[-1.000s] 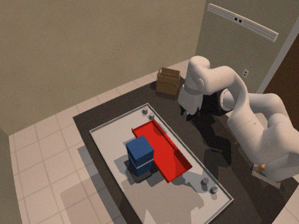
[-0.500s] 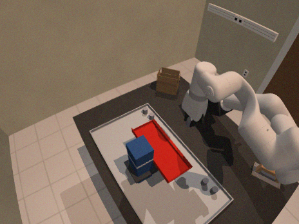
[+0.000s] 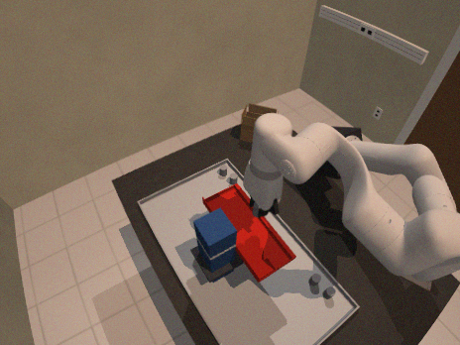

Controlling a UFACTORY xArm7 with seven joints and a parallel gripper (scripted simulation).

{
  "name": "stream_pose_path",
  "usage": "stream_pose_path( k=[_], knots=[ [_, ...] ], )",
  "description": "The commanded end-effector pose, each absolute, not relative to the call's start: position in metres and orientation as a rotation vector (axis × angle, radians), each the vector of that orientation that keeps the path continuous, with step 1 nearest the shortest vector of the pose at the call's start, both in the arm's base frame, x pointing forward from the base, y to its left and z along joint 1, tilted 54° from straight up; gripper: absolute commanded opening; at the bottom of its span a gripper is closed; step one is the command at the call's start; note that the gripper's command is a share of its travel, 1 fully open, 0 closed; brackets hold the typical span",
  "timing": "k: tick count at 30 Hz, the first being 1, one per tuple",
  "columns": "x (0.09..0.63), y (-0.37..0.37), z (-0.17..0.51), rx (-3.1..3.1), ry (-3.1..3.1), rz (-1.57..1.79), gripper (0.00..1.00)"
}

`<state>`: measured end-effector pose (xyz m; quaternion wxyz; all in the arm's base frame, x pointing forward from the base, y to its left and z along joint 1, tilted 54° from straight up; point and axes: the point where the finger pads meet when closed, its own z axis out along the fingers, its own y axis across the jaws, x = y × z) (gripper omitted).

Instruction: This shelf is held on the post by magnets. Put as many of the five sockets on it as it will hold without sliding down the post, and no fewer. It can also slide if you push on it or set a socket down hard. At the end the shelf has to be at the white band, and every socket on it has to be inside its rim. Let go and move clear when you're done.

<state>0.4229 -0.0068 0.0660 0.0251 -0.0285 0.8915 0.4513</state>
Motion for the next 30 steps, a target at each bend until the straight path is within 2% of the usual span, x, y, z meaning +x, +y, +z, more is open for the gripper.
stream_pose_path(
  k=[1,30],
  knots=[
    [0.426,-0.009,0.067,-0.084,2.756,1.394,0.00],
    [0.428,0.015,0.048,-0.084,2.756,1.394,0.00]
  ],
)
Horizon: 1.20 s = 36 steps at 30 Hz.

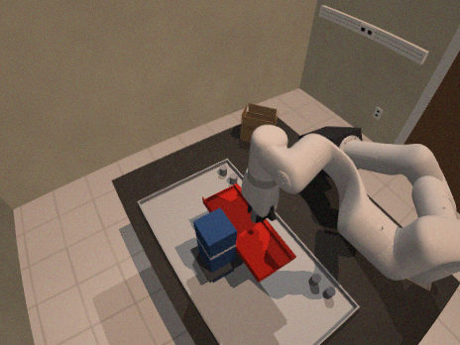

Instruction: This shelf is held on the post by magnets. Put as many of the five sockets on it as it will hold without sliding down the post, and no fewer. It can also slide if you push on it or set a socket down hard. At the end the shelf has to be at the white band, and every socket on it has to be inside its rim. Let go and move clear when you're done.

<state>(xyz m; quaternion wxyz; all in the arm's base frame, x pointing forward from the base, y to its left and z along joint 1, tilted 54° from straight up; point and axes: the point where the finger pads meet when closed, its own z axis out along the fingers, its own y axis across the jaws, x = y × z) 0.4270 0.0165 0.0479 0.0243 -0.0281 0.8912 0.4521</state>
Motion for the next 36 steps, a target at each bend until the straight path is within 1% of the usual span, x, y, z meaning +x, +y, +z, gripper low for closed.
stream_pose_path(
  k=[1,36],
  knots=[
    [0.428,0.017,0.047,-0.084,2.756,1.394,0.00],
    [0.428,0.031,0.036,-0.084,2.756,1.394,0.00]
  ],
)
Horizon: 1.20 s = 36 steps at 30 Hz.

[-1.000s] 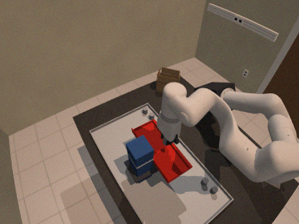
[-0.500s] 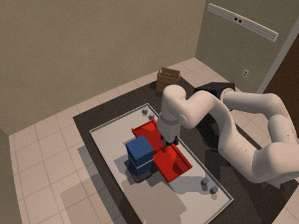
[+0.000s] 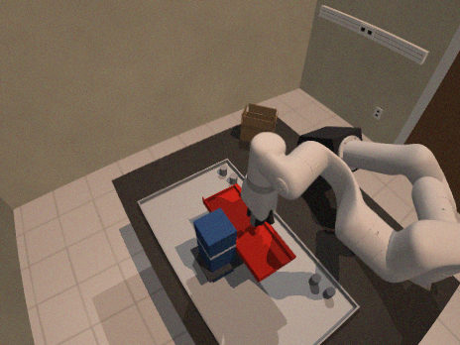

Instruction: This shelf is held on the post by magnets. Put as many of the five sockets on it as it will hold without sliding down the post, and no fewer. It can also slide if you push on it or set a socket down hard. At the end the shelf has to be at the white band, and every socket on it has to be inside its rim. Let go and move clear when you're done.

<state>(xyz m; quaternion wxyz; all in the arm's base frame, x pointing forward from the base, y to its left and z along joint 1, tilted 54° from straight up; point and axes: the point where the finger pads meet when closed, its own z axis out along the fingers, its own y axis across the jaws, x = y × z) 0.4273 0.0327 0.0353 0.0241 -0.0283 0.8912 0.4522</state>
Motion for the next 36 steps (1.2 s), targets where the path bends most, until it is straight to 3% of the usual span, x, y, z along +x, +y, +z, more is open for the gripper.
stream_pose_path(
  k=[1,36],
  knots=[
    [0.4281,0.0307,0.0362,-0.084,2.756,1.394,0.00],
    [0.4282,0.0358,0.0325,-0.084,2.756,1.394,0.00]
  ],
)
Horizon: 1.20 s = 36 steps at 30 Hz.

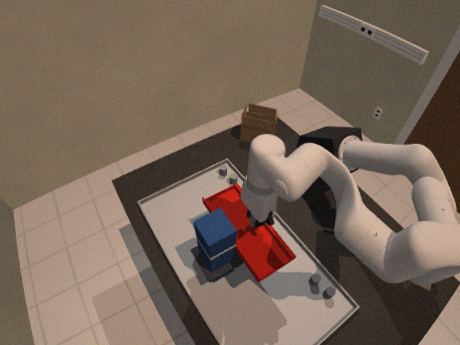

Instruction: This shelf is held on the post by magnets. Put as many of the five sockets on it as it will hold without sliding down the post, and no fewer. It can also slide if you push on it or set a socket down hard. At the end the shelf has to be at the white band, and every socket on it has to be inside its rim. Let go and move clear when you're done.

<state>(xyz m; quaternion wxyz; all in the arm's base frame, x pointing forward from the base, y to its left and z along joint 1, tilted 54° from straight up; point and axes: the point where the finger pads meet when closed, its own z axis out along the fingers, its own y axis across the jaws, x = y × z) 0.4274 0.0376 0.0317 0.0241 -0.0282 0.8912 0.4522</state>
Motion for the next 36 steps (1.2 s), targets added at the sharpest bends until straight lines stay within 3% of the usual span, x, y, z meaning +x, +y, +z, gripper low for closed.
stream_pose_path(
  k=[1,36],
  knots=[
    [0.4282,0.0362,0.0322,-0.084,2.756,1.394,0.00],
    [0.4283,0.0426,0.0275,-0.084,2.756,1.394,0.00]
  ],
)
